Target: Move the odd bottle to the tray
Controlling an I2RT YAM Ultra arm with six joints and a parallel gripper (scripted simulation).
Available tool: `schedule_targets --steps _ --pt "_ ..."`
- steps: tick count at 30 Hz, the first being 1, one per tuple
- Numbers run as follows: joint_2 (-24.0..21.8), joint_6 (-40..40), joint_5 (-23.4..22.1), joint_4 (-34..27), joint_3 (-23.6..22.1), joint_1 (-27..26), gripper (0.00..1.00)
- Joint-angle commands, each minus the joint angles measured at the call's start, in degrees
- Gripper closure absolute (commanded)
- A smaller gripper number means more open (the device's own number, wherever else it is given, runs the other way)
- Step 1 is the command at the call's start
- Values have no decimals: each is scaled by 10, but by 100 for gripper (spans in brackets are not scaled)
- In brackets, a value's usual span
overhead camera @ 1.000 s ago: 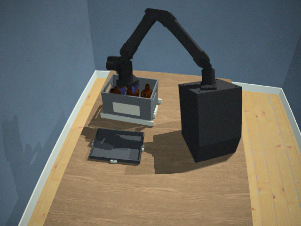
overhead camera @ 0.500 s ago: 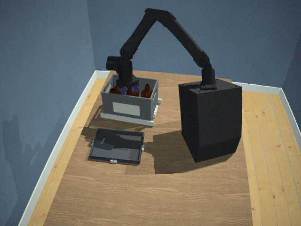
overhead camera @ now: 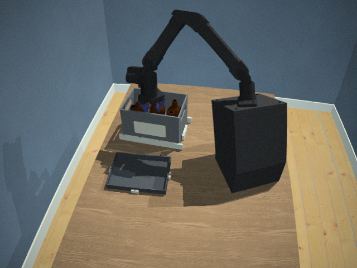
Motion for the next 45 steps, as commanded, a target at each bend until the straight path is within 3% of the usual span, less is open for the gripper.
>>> schedule_targets --steps 1,21,22,45 --pt "-4 -4 2 10 15 2 39" --pt "-4 -4 2 10 15 2 39" --pt "-4 -4 2 10 15 2 100" --pt "-4 -4 2 10 15 2 100"
